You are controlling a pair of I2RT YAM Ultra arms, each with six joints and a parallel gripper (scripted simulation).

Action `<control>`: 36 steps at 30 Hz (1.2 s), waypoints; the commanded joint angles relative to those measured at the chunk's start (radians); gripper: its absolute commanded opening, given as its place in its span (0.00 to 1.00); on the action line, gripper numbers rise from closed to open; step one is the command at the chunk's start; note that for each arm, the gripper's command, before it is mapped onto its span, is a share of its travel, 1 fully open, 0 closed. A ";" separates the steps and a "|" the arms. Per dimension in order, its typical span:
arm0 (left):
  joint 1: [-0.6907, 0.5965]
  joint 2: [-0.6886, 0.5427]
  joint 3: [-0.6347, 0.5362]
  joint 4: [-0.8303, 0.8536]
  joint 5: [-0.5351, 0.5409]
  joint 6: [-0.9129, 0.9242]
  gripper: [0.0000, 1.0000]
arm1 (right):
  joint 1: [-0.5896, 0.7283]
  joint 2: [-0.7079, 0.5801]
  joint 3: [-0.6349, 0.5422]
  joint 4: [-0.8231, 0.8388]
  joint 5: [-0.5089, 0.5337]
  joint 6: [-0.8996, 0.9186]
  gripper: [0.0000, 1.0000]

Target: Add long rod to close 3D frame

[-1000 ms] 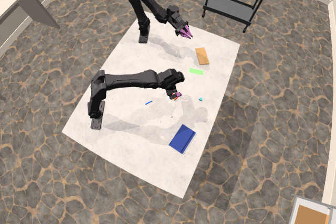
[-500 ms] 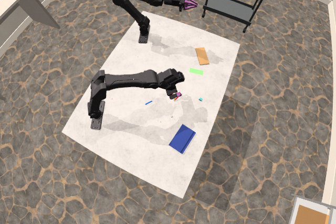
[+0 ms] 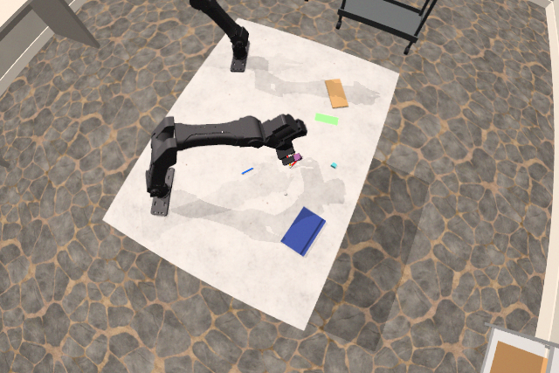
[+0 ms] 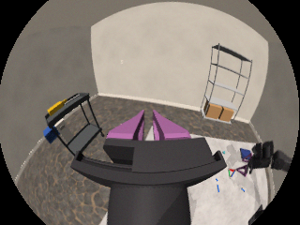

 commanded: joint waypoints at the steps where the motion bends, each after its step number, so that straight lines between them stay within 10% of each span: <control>1: 0.012 0.013 0.052 -0.027 -0.008 -0.009 0.13 | -0.006 -0.006 0.001 0.003 -0.005 -0.004 1.00; 13: 0.012 0.004 0.042 -0.042 -0.008 -0.009 0.13 | -0.020 -0.106 -0.100 0.134 0.030 -0.001 1.00; 36: 0.012 0.004 0.042 -0.035 -0.008 -0.009 0.13 | -0.224 -0.977 -0.675 0.536 0.029 -0.017 1.00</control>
